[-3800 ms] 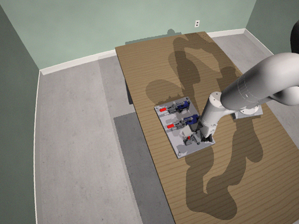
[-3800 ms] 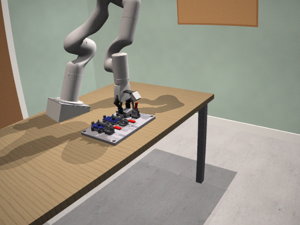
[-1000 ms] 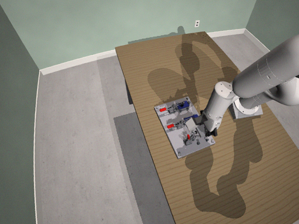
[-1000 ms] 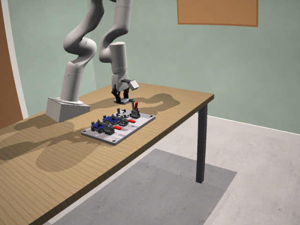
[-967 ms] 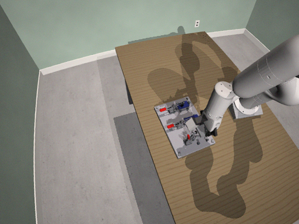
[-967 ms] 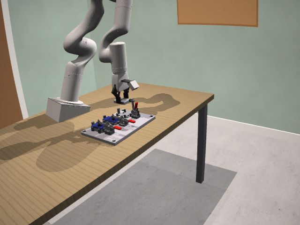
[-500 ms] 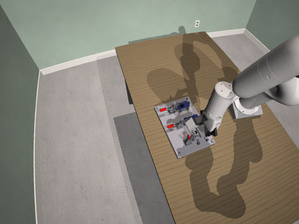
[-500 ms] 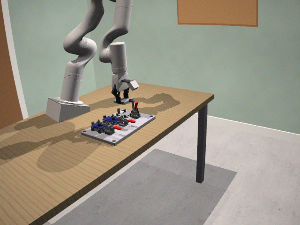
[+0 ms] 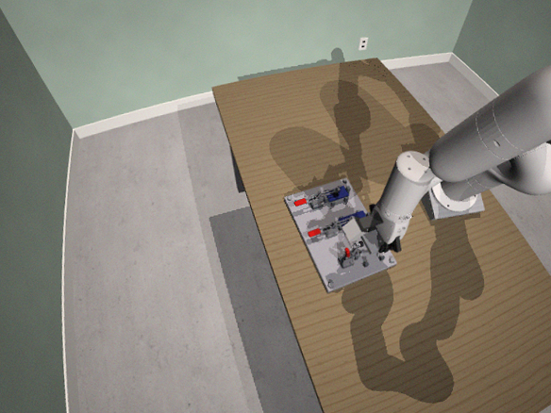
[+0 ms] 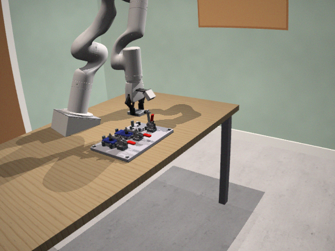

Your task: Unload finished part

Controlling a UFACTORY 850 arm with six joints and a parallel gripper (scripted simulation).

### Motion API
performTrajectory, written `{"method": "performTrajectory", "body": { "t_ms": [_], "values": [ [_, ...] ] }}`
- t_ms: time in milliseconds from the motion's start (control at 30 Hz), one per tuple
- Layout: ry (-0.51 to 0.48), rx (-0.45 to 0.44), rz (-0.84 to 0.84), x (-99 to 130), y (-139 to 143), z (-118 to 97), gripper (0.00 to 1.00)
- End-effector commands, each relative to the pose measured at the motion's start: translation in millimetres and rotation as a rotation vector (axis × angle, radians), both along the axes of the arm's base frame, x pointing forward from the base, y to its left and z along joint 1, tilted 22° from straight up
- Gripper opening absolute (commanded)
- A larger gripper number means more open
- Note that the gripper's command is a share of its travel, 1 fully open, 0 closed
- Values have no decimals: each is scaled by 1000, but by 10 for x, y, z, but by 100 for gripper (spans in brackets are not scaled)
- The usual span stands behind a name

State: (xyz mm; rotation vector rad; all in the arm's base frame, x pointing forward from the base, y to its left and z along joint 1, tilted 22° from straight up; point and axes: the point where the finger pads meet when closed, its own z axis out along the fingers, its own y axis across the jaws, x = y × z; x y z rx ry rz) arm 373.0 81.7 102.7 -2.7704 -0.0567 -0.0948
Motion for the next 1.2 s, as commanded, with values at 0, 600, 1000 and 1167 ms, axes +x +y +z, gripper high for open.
{"method": "performTrajectory", "body": {
  "t_ms": [0, 600, 1000, 1167],
  "values": [
    [-1, 0, 0, 4, 32, 17, 0],
    [-1, 0, 0, -10, 302, 121, 0],
    [-1, 0, 0, -23, 536, 211, 0],
    [-1, 0, 0, -29, 655, 257, 0]
  ]
}}
